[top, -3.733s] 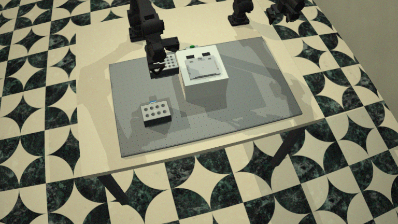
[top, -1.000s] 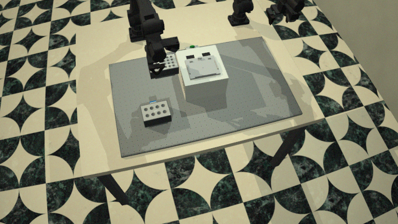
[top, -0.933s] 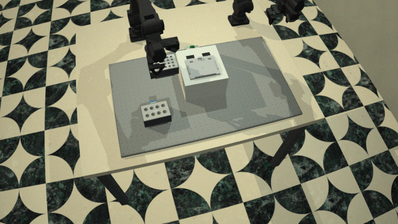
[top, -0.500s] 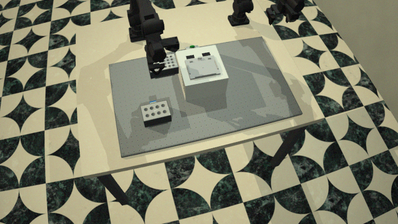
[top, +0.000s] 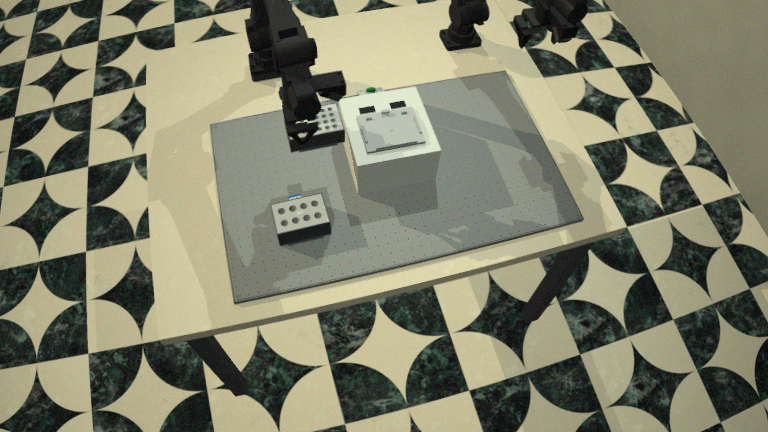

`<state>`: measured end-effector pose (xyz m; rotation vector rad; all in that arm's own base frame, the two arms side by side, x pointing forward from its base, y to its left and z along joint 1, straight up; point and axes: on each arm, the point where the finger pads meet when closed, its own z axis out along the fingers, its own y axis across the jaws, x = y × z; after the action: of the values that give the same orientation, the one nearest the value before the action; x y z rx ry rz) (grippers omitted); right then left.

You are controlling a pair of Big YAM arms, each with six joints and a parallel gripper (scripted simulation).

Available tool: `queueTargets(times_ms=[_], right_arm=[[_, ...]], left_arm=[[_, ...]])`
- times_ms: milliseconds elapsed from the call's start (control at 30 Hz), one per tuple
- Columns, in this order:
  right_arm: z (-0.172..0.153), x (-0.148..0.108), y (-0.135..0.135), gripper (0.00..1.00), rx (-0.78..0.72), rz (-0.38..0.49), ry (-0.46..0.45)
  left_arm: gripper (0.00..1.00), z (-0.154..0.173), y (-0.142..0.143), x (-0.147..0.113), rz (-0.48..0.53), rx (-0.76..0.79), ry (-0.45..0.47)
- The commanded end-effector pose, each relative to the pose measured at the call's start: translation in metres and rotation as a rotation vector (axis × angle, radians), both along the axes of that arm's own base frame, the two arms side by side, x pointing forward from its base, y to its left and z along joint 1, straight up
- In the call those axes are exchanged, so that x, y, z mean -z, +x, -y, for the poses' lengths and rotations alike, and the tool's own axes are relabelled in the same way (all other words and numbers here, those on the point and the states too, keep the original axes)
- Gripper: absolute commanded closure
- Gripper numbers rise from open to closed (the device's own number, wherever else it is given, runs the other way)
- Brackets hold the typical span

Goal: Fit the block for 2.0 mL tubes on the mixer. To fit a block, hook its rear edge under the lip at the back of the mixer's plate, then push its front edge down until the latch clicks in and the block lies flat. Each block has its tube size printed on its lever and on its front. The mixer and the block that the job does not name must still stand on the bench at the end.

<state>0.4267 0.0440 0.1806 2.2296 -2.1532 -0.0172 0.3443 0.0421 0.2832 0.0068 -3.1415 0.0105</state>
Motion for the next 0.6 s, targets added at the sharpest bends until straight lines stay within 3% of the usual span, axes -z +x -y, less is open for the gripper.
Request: queueTargets(times_ms=[0,567], right_arm=[[-0.004,-0.04,0.026,1.0,0.0,0.096,0.014],[-0.003,-0.066,0.026,1.0,0.002,0.158,0.021]], left_arm=[[0.0,0.001,0.016,-0.031,0.092,-0.001,0.012],[0.0,0.001,0.014,-0.028,0.084,-0.001,0.011]])
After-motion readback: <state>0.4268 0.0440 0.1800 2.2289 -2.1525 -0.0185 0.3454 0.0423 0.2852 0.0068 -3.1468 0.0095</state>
